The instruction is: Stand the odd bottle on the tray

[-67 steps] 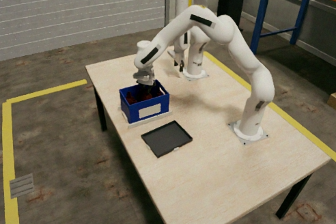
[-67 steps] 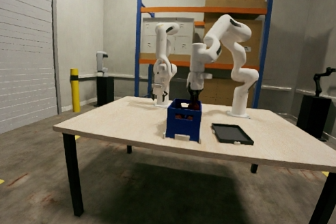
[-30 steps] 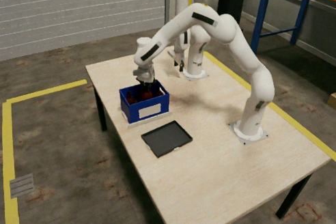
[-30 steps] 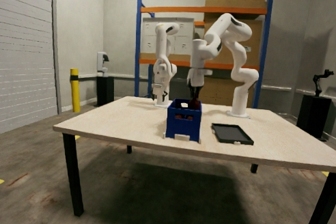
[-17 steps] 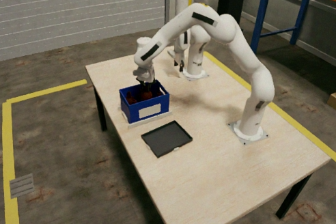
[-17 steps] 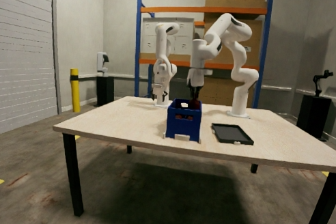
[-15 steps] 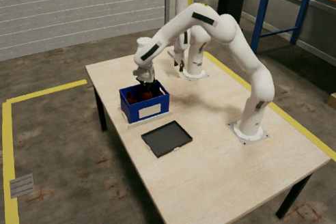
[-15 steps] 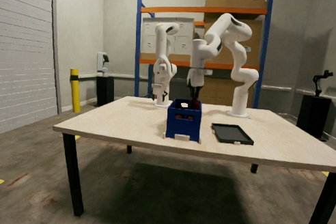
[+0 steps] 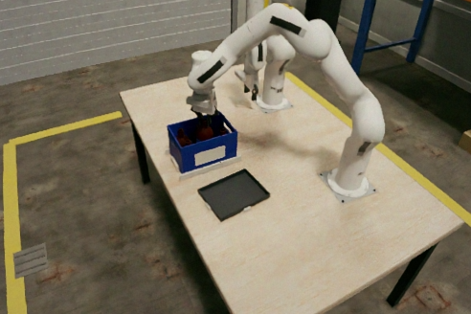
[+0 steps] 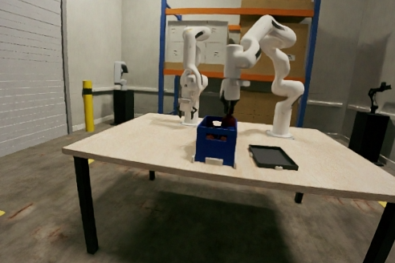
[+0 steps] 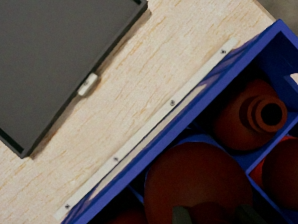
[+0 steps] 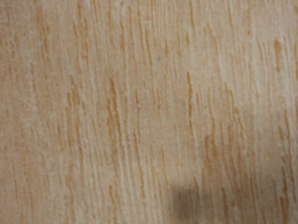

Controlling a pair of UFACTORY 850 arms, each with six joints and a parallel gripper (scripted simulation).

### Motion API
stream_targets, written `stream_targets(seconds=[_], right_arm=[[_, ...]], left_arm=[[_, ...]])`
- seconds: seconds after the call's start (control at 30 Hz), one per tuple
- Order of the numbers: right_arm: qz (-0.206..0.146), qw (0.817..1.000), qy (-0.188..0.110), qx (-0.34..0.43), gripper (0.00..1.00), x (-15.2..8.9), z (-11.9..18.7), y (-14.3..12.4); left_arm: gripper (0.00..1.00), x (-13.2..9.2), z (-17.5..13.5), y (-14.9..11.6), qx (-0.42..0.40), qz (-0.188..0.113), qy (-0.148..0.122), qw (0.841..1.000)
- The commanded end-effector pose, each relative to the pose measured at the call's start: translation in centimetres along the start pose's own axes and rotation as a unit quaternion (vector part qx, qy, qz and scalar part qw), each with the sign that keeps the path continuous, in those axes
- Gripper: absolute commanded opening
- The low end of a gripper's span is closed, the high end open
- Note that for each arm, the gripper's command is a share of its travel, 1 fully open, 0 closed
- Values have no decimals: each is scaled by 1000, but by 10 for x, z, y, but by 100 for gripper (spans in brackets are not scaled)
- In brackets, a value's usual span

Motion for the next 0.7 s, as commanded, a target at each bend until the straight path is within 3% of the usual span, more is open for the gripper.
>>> stream_targets(seconds=[0.0,0.67], right_arm=[[0,1000,0,0,100,0,0,0],[0,1000,0,0,100,0,0,0]], left_arm=[[0,-5,0,0,0,0,-1,1000],[0,-26,0,0,0,0,-1,1000]])
Point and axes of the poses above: on each arm, the point where the finger pads meet when closed, its own x axis out along the fingers, its own z axis across the jaws, y = z × x, the point moved 9 cm from there along -x, back along the fingers, and after that the axes turned 2 degrees about x, right-handed, at the moved point
